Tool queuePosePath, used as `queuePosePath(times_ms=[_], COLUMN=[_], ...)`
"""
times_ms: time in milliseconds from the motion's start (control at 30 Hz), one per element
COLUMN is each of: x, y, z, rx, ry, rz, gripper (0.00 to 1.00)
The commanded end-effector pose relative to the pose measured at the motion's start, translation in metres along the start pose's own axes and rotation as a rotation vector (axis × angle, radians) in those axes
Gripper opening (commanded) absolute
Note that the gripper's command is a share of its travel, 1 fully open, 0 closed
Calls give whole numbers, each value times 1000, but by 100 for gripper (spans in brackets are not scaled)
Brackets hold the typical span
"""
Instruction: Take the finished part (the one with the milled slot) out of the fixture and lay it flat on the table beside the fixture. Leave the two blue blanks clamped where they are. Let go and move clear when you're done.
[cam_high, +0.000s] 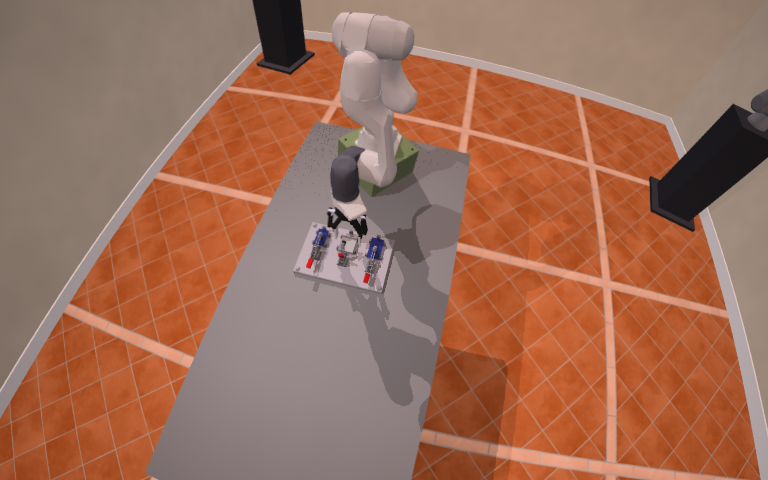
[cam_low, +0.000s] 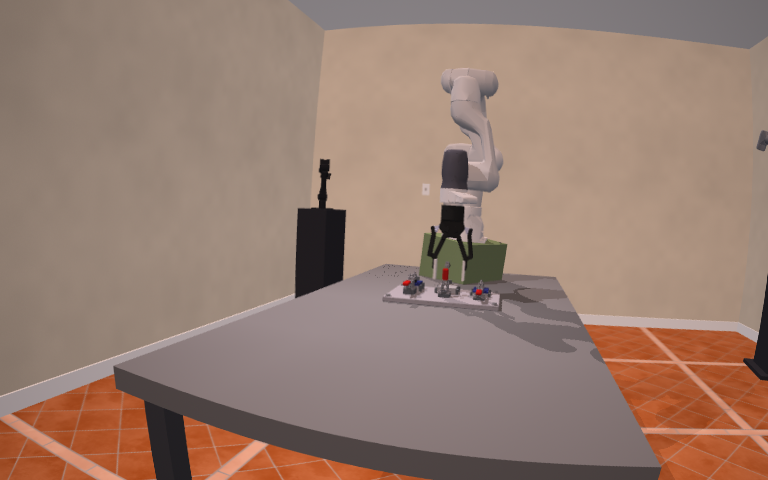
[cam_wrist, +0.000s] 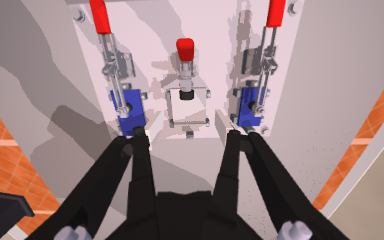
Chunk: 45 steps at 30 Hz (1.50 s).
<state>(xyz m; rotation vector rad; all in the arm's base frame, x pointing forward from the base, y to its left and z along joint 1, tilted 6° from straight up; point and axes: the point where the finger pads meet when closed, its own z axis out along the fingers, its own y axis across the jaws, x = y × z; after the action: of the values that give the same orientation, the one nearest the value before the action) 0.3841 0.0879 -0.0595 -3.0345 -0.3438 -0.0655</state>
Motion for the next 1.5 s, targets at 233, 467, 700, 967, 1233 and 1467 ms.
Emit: queuePosePath(times_ms=[233, 467, 700, 967, 1233, 1467], x=[3, 3, 3, 3, 3, 3], y=[0, 0, 0, 0, 0, 0], z=[10, 18, 23, 25, 25, 25], rx=[-2, -2, -2, -2, -2, -2], ry=[8, 8, 8, 8, 8, 8], rz=[1, 1, 1, 1, 1, 1], gripper=[58, 58, 58, 58, 58, 58])
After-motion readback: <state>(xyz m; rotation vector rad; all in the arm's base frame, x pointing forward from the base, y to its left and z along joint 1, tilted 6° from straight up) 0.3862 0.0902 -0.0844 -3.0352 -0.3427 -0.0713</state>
